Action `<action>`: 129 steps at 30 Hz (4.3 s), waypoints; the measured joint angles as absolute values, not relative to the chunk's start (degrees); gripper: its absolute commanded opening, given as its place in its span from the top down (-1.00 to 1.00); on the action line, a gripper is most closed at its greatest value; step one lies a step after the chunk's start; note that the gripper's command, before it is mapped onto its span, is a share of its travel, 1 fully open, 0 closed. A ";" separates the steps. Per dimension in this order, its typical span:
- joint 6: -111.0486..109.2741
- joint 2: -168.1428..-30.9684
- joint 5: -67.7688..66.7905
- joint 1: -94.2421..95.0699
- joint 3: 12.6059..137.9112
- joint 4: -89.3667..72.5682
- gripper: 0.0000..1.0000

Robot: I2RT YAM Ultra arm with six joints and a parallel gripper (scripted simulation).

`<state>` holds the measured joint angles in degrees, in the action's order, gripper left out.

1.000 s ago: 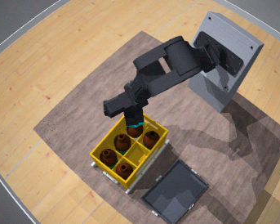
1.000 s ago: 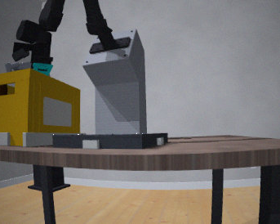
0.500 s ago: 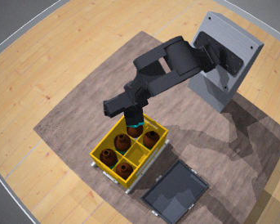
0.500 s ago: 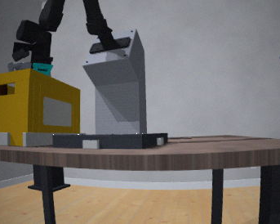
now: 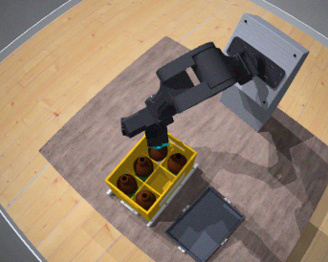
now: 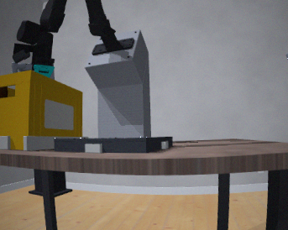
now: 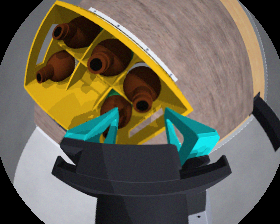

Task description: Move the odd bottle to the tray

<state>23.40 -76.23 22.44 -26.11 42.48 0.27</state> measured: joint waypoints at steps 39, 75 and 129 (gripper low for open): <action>23.40 -76.23 22.44 -26.11 41.91 0.67 -0.21; 23.40 -76.23 22.44 -26.11 41.91 0.67 -0.21; 24.64 -83.02 20.69 -24.01 43.42 5.48 -0.21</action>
<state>24.64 -83.02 20.69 -24.01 43.42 5.48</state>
